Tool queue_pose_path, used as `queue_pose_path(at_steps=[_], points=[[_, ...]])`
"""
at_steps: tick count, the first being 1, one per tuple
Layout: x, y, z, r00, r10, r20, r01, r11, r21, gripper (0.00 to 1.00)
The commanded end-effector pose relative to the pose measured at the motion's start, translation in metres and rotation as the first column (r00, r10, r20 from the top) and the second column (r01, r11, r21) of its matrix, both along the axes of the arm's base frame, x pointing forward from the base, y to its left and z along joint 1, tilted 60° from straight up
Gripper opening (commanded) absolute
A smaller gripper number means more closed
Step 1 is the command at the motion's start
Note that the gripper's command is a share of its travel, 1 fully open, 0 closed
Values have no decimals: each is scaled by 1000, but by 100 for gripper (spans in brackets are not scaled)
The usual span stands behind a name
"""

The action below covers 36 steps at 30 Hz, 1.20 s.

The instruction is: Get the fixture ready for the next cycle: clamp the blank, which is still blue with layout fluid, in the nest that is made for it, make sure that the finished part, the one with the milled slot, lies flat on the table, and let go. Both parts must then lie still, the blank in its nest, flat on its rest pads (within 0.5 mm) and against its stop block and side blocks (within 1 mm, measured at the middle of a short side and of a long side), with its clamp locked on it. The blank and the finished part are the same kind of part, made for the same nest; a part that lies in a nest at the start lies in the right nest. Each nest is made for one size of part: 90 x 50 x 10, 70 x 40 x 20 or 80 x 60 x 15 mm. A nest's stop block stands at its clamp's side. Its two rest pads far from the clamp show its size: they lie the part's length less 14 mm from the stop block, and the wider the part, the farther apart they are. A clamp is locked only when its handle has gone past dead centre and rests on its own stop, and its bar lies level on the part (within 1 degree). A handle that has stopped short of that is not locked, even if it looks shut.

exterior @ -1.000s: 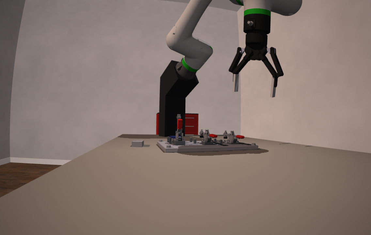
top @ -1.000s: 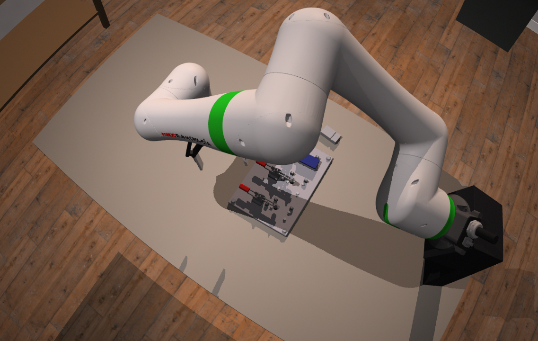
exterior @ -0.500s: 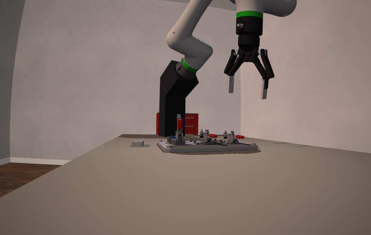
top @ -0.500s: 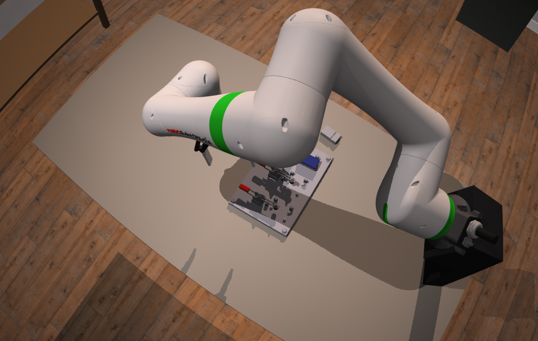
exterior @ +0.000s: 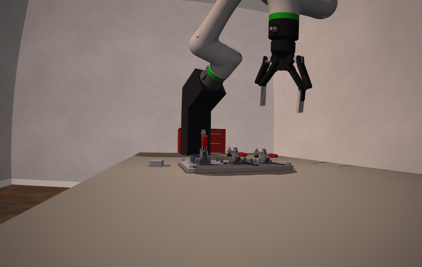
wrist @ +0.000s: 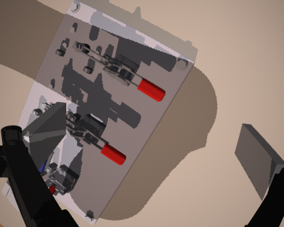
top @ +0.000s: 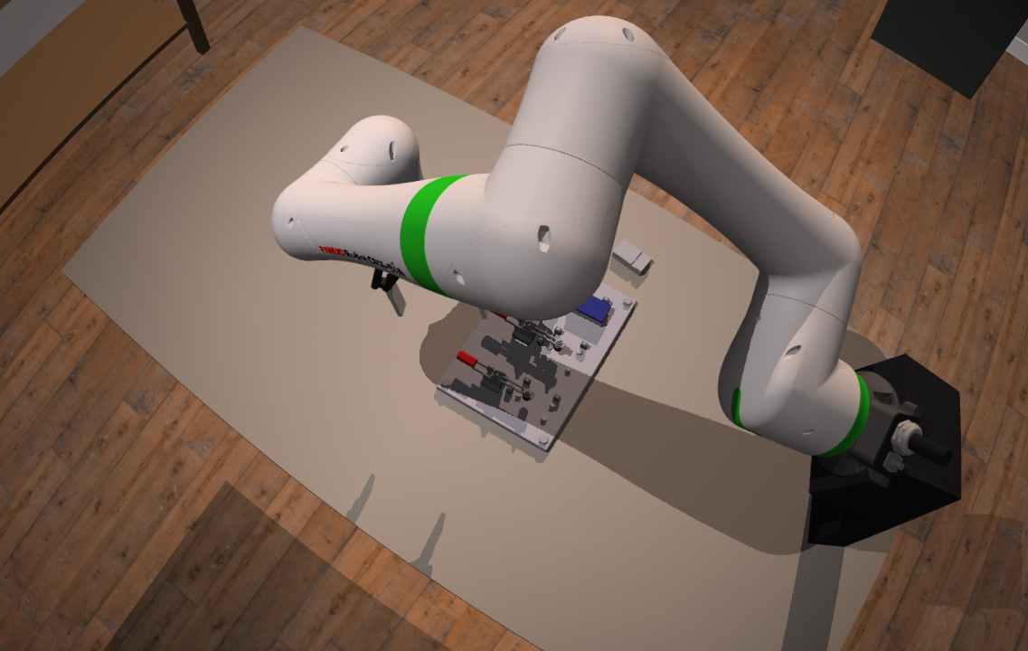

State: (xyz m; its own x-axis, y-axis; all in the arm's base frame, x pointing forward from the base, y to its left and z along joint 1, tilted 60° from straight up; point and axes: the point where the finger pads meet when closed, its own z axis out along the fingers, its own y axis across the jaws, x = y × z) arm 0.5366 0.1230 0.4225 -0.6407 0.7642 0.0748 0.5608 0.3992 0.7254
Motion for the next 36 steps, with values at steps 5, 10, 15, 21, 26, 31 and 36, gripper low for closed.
queue_pose_path(at_steps=[5, 10, 15, 21, 26, 31, 36], points=[[0, -19, -25, 989, -114, -96, 123, 988, 94, 100], [0, -19, -25, 989, -114, -96, 123, 988, 94, 100], [-1, -37, -49, 956, -216, -198, 252, 952, 176, 100], [-3, -54, -72, 904, -303, -301, 380, 892, 245, 100], [-6, -71, -92, 838, -369, -401, 501, 812, 299, 100], [-6, -71, -92, 838, -369, -401, 501, 812, 299, 100], [-9, -87, -110, 762, -415, -497, 611, 716, 337, 100]])
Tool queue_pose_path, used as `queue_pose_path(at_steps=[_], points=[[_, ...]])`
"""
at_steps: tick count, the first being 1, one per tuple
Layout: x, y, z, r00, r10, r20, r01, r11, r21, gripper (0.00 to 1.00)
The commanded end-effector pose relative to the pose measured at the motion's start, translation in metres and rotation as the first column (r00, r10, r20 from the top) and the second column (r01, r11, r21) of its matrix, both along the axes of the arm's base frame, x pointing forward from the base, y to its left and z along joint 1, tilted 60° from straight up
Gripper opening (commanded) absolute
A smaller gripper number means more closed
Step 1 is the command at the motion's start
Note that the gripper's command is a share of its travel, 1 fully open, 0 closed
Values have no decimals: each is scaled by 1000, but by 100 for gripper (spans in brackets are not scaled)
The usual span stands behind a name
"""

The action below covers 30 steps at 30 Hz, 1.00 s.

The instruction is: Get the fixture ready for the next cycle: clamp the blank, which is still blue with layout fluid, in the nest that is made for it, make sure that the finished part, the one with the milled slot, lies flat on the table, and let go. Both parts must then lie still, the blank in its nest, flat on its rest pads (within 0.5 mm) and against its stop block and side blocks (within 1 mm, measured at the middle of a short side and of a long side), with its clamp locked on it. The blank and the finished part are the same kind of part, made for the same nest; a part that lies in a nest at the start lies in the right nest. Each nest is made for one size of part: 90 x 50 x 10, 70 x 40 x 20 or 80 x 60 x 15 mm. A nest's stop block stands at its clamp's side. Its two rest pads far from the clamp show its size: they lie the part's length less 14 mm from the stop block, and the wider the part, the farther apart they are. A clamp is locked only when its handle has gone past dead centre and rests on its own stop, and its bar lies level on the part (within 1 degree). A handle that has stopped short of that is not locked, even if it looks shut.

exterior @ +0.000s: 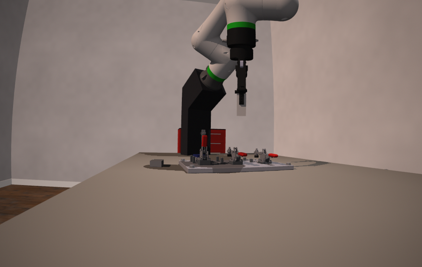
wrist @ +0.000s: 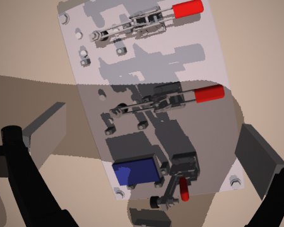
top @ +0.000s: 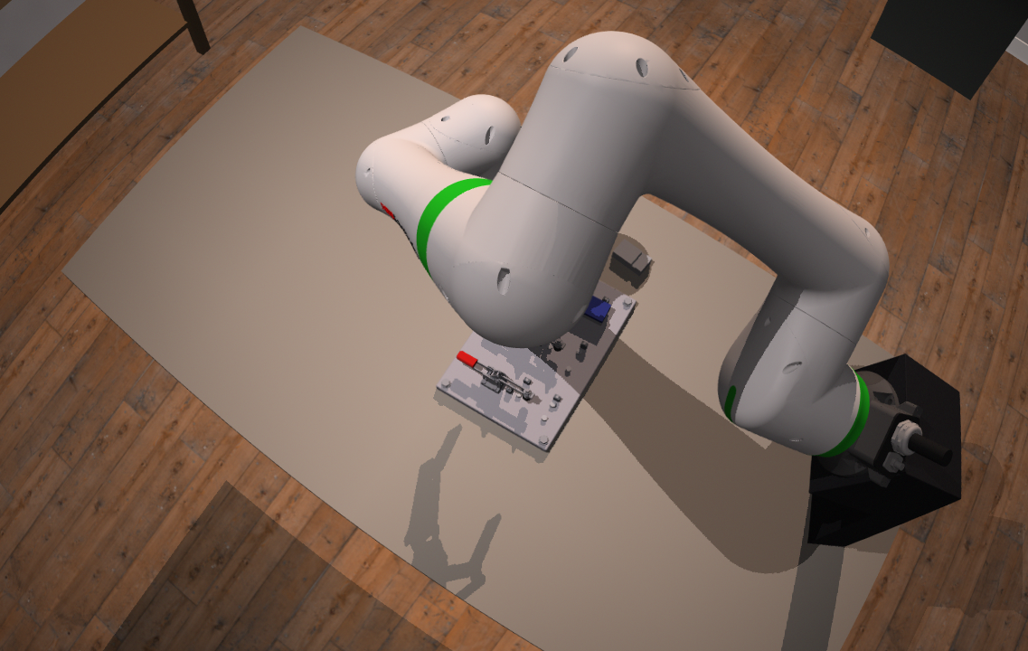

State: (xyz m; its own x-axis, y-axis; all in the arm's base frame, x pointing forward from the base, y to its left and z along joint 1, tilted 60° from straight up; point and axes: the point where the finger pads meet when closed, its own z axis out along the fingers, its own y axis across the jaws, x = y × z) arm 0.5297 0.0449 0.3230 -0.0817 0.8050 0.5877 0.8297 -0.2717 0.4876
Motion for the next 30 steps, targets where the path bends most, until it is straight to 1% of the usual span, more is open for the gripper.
queue_pose_path(at_steps=[1, 2, 3, 7, 8, 12, 13, 16, 17, 19, 20, 23, 24, 26, 27, 28, 29, 30], points=[[-2, -9, -10, 997, -65, -42, 67, 996, 58, 100], [-2, -9, -10, 997, -65, -42, 67, 996, 58, 100], [-5, -24, -27, 979, -165, -116, 181, 972, 147, 100], [-5, -24, -27, 979, -165, -116, 181, 972, 147, 100], [-9, -37, -41, 950, -250, -189, 290, 931, 223, 100], [-9, -37, -41, 950, -250, -189, 290, 931, 223, 100], [-13, -50, -53, 911, -319, -260, 388, 876, 287, 100], [-13, -50, -53, 911, -319, -260, 388, 876, 287, 100], [-16, -61, -64, 869, -373, -326, 475, 812, 338, 100], [-16, -61, -64, 869, -373, -326, 475, 812, 338, 100], [-19, -71, -73, 825, -412, -386, 549, 746, 377, 100], [-19, -71, -73, 825, -412, -386, 549, 746, 377, 100], [-22, -80, -81, 784, -440, -438, 609, 680, 407, 100], [-22, -80, -81, 784, -440, -438, 609, 680, 407, 100], [-25, -87, -87, 747, -458, -482, 657, 619, 429, 100], [-25, -87, -87, 747, -458, -482, 657, 619, 429, 100], [-27, -93, -92, 715, -470, -518, 694, 566, 444, 100], [-27, -93, -92, 715, -470, -518, 694, 566, 444, 100]])
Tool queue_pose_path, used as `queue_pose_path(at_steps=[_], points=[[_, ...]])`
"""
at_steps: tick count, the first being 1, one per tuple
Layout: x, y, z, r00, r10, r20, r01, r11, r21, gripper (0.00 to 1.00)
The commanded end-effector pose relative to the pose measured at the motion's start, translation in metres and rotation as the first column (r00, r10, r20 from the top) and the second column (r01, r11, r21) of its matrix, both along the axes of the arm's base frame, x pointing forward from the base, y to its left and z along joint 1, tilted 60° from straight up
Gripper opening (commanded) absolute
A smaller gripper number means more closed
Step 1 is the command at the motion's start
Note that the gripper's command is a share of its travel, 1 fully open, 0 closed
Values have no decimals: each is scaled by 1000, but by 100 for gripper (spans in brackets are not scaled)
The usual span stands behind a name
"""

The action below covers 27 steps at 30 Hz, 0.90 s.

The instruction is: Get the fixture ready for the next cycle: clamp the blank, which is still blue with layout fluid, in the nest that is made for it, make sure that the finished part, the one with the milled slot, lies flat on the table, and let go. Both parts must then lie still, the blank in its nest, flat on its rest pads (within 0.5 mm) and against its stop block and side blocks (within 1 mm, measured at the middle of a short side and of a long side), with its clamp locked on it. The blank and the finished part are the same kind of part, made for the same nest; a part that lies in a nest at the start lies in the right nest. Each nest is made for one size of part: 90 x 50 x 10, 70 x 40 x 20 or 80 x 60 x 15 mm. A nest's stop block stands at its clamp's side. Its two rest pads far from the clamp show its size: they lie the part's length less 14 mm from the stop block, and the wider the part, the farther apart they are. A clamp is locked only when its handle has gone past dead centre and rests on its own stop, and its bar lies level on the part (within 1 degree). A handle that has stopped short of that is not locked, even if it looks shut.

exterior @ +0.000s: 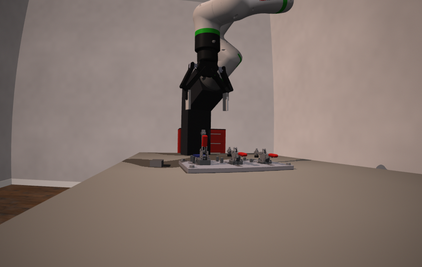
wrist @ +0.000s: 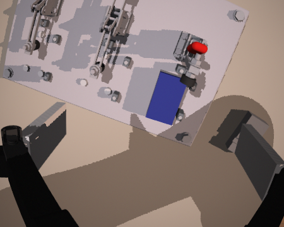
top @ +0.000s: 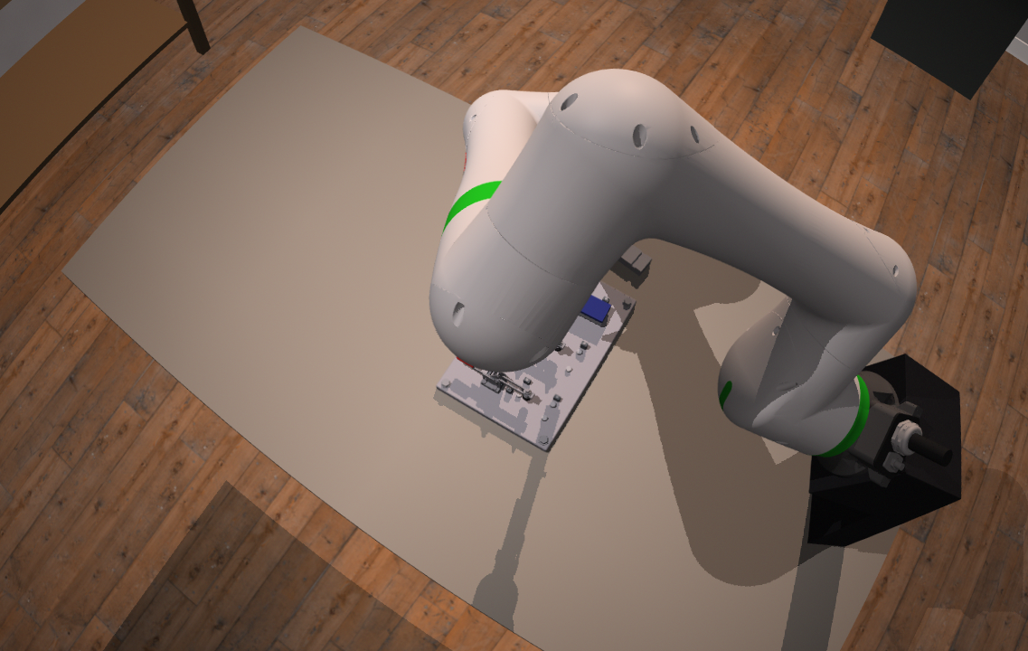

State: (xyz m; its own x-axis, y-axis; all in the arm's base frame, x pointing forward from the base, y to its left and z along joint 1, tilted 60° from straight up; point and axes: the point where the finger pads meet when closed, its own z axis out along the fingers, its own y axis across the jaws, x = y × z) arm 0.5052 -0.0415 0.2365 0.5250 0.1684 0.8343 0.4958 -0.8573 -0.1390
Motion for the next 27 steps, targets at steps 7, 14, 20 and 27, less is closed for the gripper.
queue_pose_path(at_steps=[7, 14, 20, 27], points=[[-7, -21, -17, 984, -160, -76, 170, 973, 158, 100], [-7, -21, -17, 984, -160, -76, 170, 973, 158, 28], [-7, -21, -17, 984, -160, -76, 170, 973, 158, 28], [-7, -21, -17, 984, -160, -76, 170, 973, 158, 28]])
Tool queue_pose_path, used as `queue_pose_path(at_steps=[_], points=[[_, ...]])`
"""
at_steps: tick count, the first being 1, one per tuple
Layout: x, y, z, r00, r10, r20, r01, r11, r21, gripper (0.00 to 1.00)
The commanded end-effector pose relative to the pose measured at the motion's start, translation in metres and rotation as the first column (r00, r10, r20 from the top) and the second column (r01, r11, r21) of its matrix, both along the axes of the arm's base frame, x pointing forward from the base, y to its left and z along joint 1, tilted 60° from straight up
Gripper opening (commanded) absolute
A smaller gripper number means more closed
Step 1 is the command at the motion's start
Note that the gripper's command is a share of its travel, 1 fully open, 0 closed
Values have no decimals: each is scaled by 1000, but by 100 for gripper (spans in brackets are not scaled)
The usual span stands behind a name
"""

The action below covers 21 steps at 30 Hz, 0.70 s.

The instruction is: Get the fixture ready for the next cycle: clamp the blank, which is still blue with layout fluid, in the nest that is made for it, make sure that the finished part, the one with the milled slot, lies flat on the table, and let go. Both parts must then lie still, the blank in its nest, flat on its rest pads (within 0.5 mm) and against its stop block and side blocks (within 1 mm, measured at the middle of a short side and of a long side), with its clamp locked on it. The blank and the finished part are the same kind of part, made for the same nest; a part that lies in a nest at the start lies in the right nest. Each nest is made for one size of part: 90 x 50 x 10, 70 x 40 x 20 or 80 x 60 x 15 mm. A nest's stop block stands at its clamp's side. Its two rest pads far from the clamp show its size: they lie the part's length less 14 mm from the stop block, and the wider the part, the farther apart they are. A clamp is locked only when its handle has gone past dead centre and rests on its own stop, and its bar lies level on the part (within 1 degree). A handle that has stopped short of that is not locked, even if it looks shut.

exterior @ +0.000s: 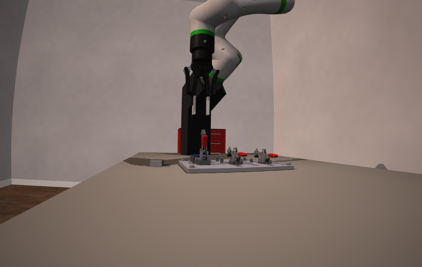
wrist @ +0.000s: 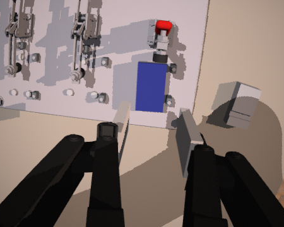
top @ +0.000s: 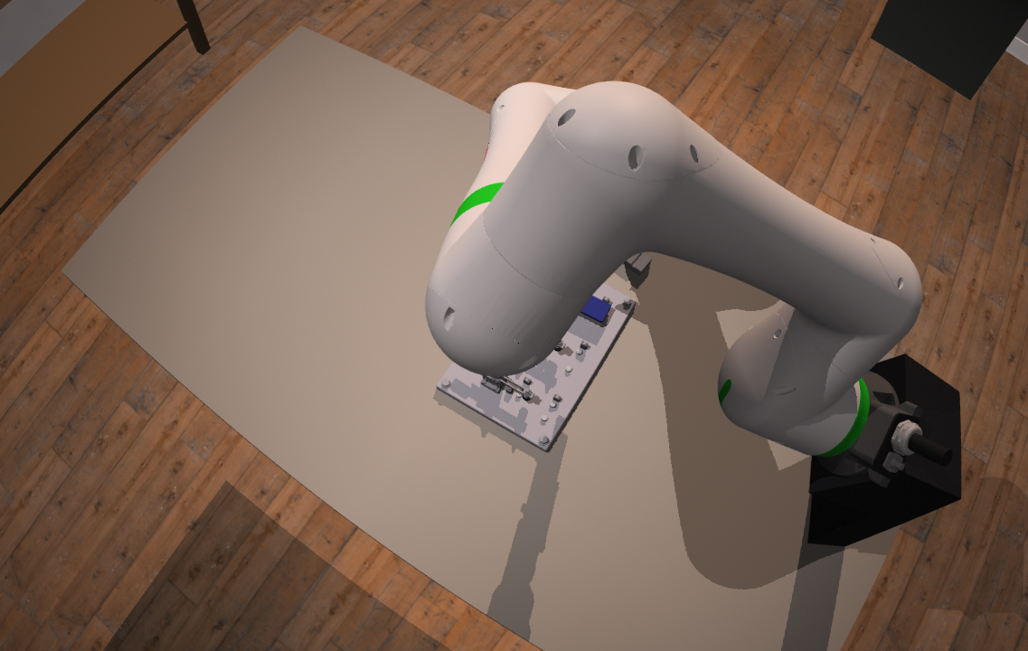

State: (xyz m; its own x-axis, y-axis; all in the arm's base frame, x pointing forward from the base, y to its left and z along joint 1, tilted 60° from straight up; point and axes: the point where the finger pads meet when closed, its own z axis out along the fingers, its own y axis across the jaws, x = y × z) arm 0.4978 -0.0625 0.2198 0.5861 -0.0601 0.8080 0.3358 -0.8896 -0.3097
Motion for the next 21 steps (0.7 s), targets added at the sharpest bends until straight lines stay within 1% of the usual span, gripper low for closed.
queue_pose_path(at_steps=[1, 14, 15, 21], points=[[0, 0, 0, 1000, 0, 0, 0, 1000, 0, 28], [0, 0, 0, 1000, 0, 0, 0, 1000, 0, 28], [0, 0, 0, 1000, 0, 0, 0, 1000, 0, 0], [0, 0, 0, 1000, 0, 0, 0, 1000, 0, 0]])
